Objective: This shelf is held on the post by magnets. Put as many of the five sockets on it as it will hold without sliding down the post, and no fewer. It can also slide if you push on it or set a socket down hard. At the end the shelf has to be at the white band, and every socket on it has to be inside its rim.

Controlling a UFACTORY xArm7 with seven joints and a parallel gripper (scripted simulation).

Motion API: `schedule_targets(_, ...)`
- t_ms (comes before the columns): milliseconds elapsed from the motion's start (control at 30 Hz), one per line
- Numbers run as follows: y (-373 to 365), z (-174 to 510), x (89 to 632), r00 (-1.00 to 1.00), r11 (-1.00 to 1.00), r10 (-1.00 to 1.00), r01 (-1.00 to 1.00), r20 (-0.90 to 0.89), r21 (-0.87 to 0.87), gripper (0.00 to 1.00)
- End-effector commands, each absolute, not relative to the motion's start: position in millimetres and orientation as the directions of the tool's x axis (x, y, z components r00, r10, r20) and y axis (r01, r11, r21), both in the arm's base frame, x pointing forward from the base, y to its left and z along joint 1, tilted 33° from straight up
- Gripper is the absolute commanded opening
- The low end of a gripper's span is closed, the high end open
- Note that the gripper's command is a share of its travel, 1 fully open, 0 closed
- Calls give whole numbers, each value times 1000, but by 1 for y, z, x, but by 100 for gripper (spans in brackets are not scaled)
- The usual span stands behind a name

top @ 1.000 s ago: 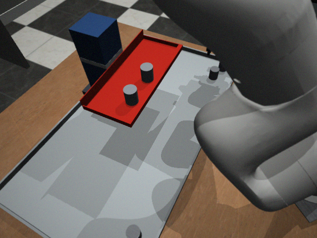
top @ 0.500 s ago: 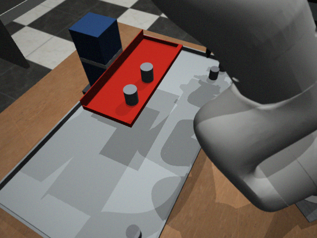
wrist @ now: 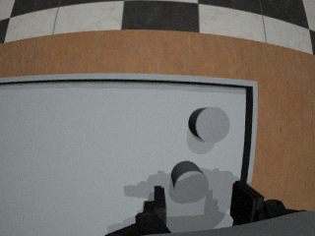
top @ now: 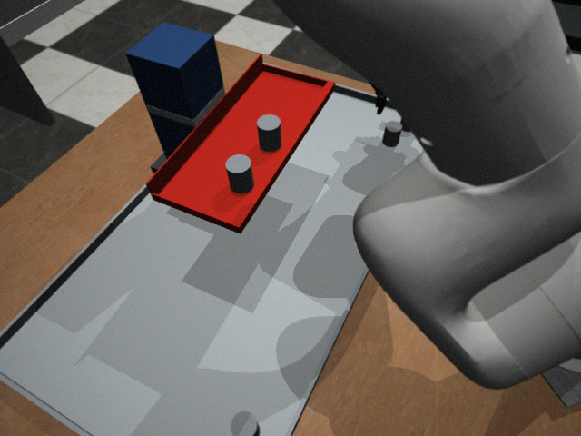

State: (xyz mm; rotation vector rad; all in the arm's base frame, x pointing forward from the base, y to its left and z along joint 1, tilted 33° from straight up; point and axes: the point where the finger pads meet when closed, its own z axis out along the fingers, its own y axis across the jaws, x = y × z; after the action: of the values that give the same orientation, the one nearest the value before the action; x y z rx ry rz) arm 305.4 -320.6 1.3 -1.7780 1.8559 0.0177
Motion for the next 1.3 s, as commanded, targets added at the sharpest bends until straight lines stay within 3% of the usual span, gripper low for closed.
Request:
schedule_targets(0,-322,0,306,38,120,-917,-923,-396,-366,61)
schedule_targets(1267,-306,-39,324,38,120,-917,-923,-396,-366,61)
